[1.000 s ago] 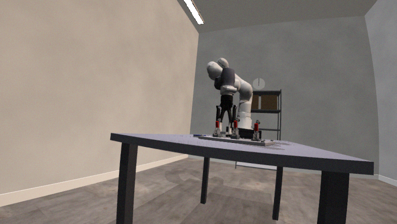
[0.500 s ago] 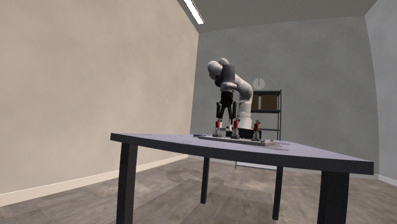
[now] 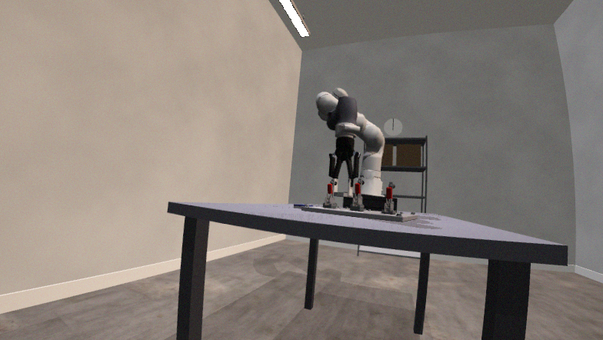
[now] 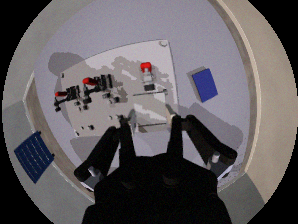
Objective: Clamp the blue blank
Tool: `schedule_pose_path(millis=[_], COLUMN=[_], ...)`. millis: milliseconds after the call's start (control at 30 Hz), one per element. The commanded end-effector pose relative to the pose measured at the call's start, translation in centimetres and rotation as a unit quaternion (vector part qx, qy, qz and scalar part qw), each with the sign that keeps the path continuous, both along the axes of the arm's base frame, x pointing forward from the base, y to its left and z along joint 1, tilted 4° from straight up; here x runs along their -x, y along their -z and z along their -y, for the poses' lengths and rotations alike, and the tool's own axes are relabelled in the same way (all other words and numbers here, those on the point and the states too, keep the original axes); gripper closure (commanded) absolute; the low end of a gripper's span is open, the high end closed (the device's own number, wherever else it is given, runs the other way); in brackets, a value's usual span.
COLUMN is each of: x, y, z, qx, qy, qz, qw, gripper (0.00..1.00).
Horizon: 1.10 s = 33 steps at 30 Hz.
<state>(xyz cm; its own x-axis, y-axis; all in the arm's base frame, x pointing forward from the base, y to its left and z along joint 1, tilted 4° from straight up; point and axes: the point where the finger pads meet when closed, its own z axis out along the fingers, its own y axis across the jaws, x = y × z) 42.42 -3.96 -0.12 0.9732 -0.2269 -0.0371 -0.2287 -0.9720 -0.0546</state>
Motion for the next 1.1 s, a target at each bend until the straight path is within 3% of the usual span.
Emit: schedule_pose_path(millis=[0, 333, 1067], x=[0.3, 0.7, 0.7], y=[-0.9, -2.9, -2.9], z=[0.1, 0.1, 0.1], qx=[0.001, 0.001, 0.000], qy=[-0.005, -0.005, -0.028], qz=[-0.002, -0.002, -0.001], qw=[1.000, 1.000, 1.000], gripper=[1.00, 1.00, 1.00])
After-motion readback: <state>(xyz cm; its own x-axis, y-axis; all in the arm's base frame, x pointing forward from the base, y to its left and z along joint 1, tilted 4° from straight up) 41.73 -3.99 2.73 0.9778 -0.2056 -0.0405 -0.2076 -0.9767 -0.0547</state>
